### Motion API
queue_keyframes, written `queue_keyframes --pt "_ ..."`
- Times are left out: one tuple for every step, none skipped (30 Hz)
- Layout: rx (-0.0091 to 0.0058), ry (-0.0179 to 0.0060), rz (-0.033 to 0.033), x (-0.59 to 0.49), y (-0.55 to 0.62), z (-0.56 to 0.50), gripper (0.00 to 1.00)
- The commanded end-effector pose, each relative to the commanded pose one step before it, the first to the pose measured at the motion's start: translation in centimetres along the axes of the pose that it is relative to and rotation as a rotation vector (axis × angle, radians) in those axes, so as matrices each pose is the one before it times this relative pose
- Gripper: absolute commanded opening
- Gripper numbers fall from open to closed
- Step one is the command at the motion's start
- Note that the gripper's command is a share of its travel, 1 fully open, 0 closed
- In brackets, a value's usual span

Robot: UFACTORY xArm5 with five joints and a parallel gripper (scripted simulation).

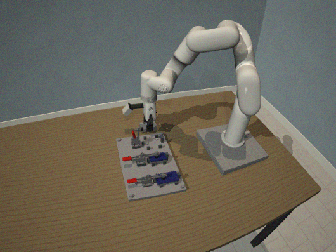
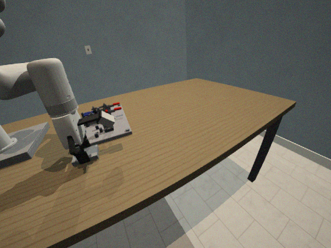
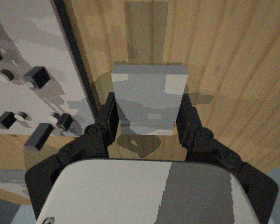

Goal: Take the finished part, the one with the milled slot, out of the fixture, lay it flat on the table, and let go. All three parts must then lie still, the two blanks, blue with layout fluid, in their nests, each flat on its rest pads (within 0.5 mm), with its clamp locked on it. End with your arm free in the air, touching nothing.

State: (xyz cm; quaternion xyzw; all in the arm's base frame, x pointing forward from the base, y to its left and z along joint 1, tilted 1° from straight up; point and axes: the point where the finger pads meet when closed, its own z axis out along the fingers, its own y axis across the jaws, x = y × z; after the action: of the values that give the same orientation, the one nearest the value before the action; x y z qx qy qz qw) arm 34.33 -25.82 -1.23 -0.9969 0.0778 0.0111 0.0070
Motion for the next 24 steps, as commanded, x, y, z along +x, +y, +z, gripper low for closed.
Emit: queue_keyframes --pt "-0.00174 0.00330 0.00000 0.128 0.068 0.003 0.00" --pt "0.00000 0.00000 0.00000 0.000 0.000 0.038 0.00" --pt "0.00000 0.00000 0.00000 0.000 0.000 0.038 0.00" --pt "0.00000 0.00000 0.00000 0.001 0.000 0.038 0.00" --pt "0.00000 0.00000 0.00000 0.000 0.000 0.037 0.00" --pt "0.00000 0.00000 0.00000 0.000 0.000 0.037 0.00" --pt "0.00000 0.00000 0.00000 0.000 0.000 0.000 0.00" --pt "0.00000 0.00000 0.00000 0.000 0.000 0.000 0.00" --pt "0.00000 0.00000 0.00000 0.000 0.000 0.035 0.00" --pt "0.00000 0.00000 0.00000 0.000 0.000 0.033 0.00" --pt "0.00000 0.00000 0.00000 0.000 0.000 0.031 0.00" --pt "0.00000 0.00000 0.00000 0.000 0.000 0.029 0.00" --pt "0.00000 0.00000 0.00000 0.000 0.000 0.026 0.00" --pt "0.00000 0.00000 0.00000 0.000 0.000 0.023 0.00" --pt "0.00000 0.00000 0.00000 0.000 0.000 0.020 0.00" --pt "0.00000 0.00000 0.00000 0.000 0.000 0.017 0.00" --pt "0.00000 0.00000 0.00000 0.000 0.000 0.013 0.00" --pt "0.00000 0.00000 0.00000 0.000 0.000 0.010 0.00" --pt "0.00000 0.00000 0.00000 0.000 0.000 0.007 0.00" --pt "0.00000 0.00000 0.00000 0.000 0.000 0.005 0.00" --pt "0.00000 0.00000 0.00000 0.000 0.000 0.003 0.00" --pt "0.00000 0.00000 0.00000 0.000 0.000 0.001 0.00" --pt "0.00000 0.00000 0.00000 0.000 0.000 0.000 0.00" --pt "0.00000 0.00000 0.00000 0.000 0.000 0.000 0.00"
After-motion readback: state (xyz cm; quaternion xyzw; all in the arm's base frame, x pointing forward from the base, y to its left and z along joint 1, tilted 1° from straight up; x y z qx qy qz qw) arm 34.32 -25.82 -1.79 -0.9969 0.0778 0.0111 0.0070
